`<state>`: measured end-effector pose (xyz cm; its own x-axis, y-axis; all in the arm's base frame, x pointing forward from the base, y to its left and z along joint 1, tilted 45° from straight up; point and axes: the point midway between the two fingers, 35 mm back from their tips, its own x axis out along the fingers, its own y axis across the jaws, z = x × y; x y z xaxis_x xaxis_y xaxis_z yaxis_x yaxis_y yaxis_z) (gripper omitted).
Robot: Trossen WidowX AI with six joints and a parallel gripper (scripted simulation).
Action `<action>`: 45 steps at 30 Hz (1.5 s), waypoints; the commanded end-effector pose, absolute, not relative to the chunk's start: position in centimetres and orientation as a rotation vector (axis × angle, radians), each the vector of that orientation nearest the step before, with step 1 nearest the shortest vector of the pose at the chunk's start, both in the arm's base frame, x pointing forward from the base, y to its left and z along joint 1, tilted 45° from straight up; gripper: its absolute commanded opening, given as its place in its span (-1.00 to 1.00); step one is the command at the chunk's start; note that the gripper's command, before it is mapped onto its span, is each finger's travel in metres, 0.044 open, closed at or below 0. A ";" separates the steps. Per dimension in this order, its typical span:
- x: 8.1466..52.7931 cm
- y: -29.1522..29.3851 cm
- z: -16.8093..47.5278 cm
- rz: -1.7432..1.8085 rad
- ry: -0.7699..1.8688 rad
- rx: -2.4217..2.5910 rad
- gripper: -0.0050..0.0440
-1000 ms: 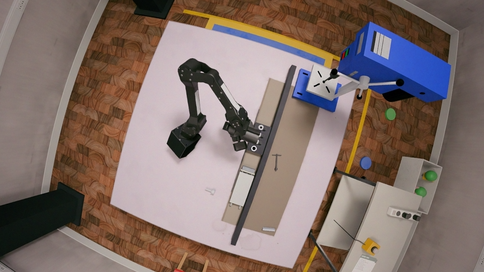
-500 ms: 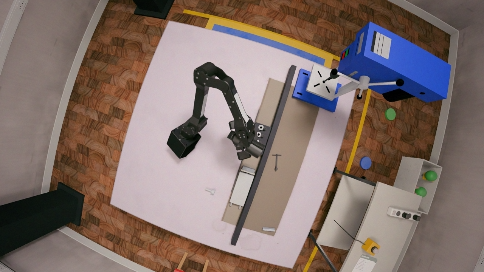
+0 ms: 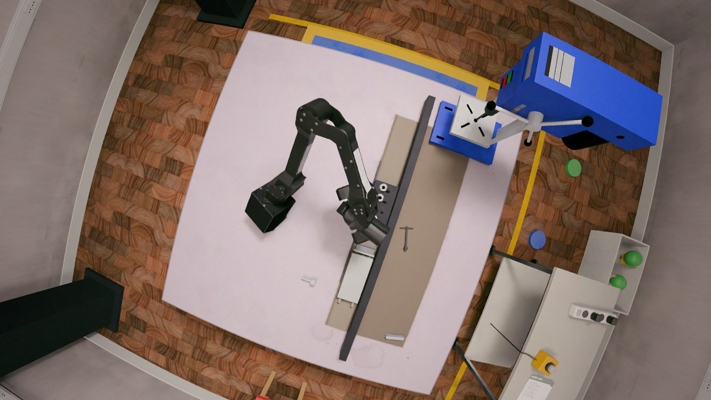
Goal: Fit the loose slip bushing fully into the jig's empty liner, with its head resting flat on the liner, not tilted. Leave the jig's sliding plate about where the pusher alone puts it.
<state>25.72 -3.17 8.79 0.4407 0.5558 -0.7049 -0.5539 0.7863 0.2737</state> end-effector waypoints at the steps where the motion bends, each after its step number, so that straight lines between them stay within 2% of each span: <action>1: 25.9 -3.4 9.0 0.733 0.832 -0.098 -1.00; 26: 25.9 -3.4 9.0 1.022 0.510 -0.787 -1.00; 45: 29.0 -4.0 9.8 1.027 0.502 -0.808 -1.00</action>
<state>28.07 -3.74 9.35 0.4408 0.5569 -0.7040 -0.8976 0.2786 -0.3416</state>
